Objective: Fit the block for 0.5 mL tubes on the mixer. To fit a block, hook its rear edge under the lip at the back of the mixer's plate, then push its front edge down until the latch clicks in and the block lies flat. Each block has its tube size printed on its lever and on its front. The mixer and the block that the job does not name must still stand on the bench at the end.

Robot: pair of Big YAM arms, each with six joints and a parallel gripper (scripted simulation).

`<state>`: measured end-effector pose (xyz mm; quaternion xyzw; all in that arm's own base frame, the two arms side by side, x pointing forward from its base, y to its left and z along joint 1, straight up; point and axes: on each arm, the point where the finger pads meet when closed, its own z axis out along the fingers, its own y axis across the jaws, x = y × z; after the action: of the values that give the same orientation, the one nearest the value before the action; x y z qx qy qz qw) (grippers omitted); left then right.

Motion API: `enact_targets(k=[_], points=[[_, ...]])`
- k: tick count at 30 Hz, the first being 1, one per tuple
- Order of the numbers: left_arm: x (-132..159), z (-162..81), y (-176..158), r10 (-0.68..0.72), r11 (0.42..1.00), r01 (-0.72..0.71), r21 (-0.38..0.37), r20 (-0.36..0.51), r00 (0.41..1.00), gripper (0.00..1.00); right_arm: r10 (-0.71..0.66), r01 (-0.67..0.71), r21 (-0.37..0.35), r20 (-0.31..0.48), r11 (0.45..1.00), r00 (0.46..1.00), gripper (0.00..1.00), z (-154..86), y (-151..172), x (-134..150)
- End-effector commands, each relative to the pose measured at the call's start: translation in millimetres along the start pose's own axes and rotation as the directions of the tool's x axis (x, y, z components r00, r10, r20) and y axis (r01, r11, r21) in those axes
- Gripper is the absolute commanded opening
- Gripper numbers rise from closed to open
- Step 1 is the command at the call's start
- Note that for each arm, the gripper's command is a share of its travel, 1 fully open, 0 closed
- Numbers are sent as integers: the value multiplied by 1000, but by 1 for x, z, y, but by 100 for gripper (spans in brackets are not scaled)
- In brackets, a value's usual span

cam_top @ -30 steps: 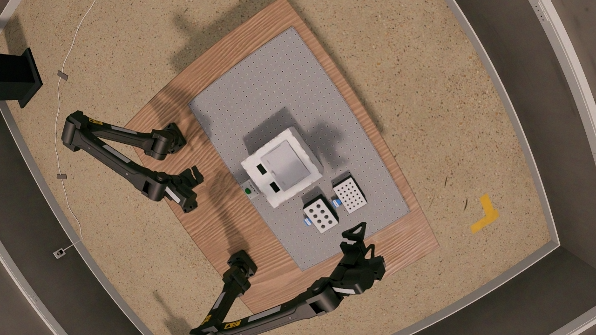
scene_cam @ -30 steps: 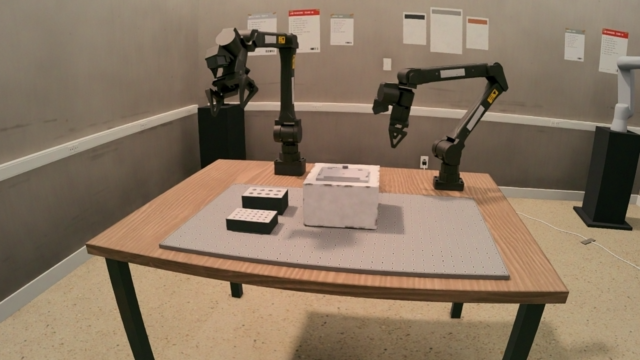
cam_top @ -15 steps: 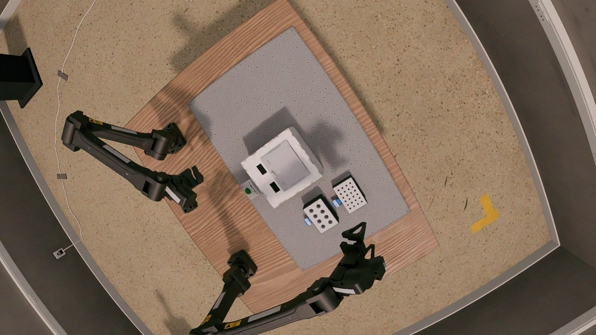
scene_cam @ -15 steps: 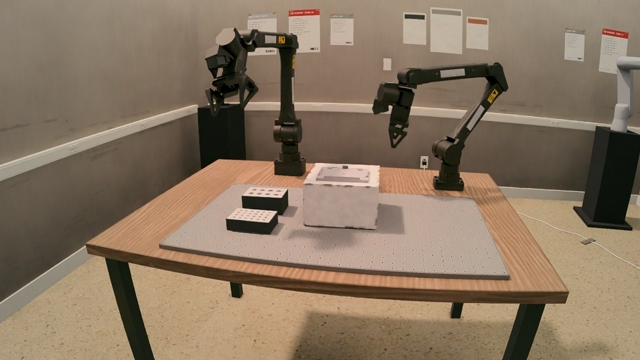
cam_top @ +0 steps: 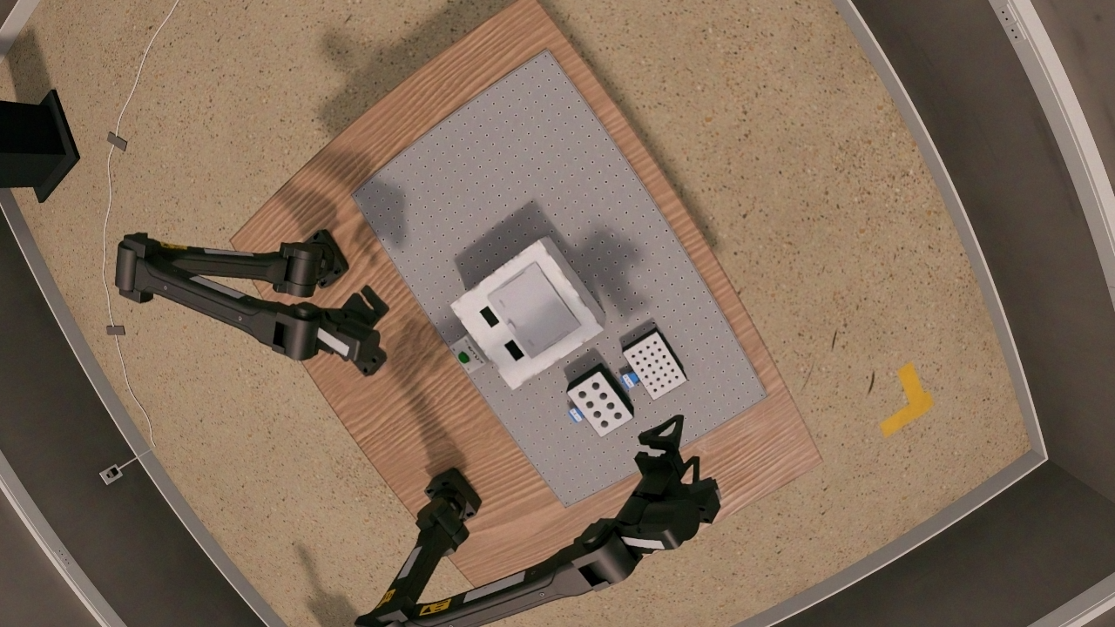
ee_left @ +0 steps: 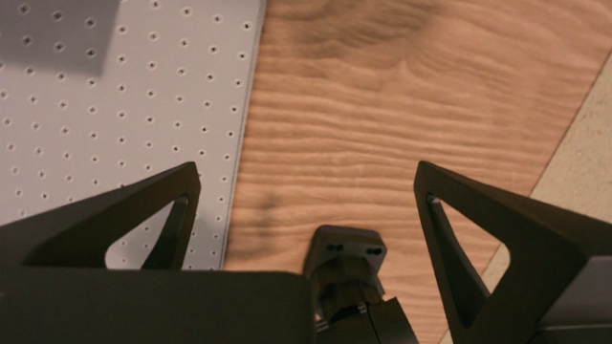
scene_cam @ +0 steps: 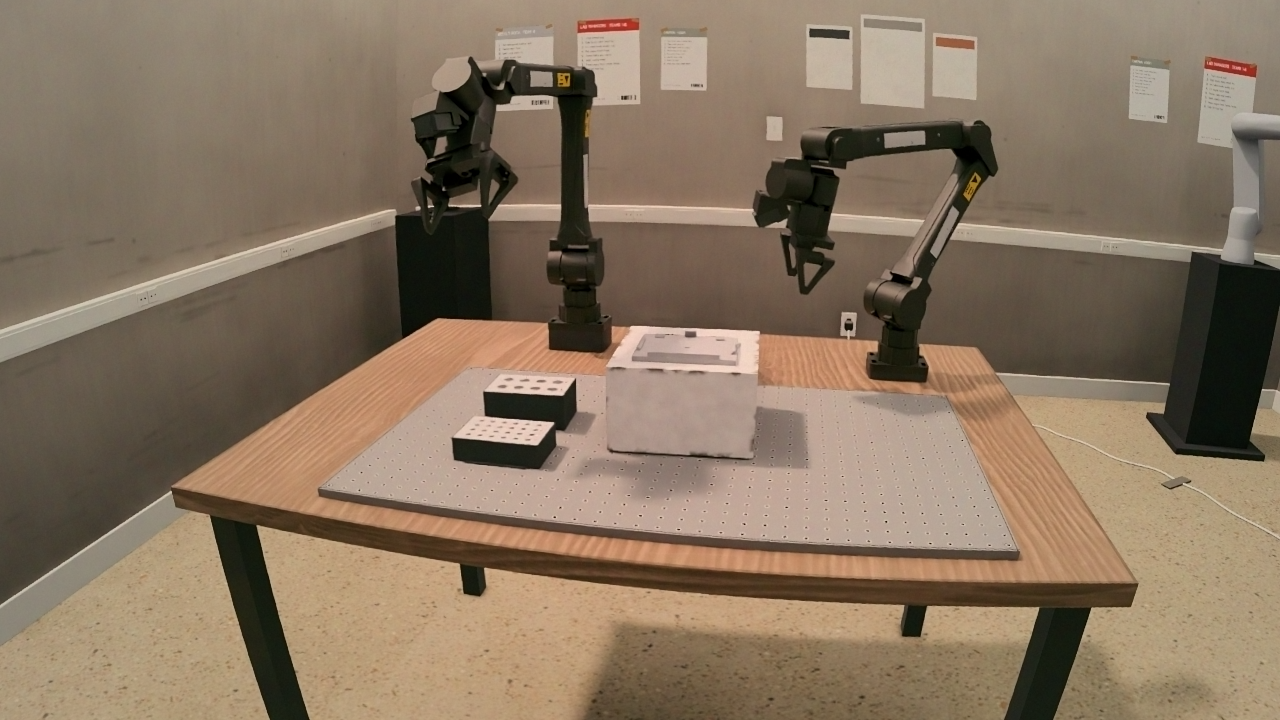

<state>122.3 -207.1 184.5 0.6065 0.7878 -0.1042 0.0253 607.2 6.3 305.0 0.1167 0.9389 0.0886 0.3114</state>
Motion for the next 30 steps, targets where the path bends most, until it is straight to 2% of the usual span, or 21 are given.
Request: enact_targets(k=[1, 5, 19, 22, 30], points=[[-10, -23, 20, -81, 996, 82, -22, 14, 997, 100, -1, 1, -6, 37, 1000, 999, 100, -13, 6, -13], [-9, -25, 24, -102, 994, 102, -26, 11, 995, 100, 0, 0, -7, 41, 1000, 999, 100, -14, 5, -15], [16, -61, 90, -395, 914, 395, -91, 16, 918, 100, 8, -7, -6, 71, 1000, 997, 100, -19, 0, -26], [15, -62, 90, -396, 914, 396, -91, 16, 918, 100, 8, -8, -6, 73, 1000, 997, 100, -20, -1, -27], [37, -83, 125, -554, 824, 553, -123, 27, 832, 100, 3, -2, -12, 82, 1000, 997, 100, -22, 4, -30]])
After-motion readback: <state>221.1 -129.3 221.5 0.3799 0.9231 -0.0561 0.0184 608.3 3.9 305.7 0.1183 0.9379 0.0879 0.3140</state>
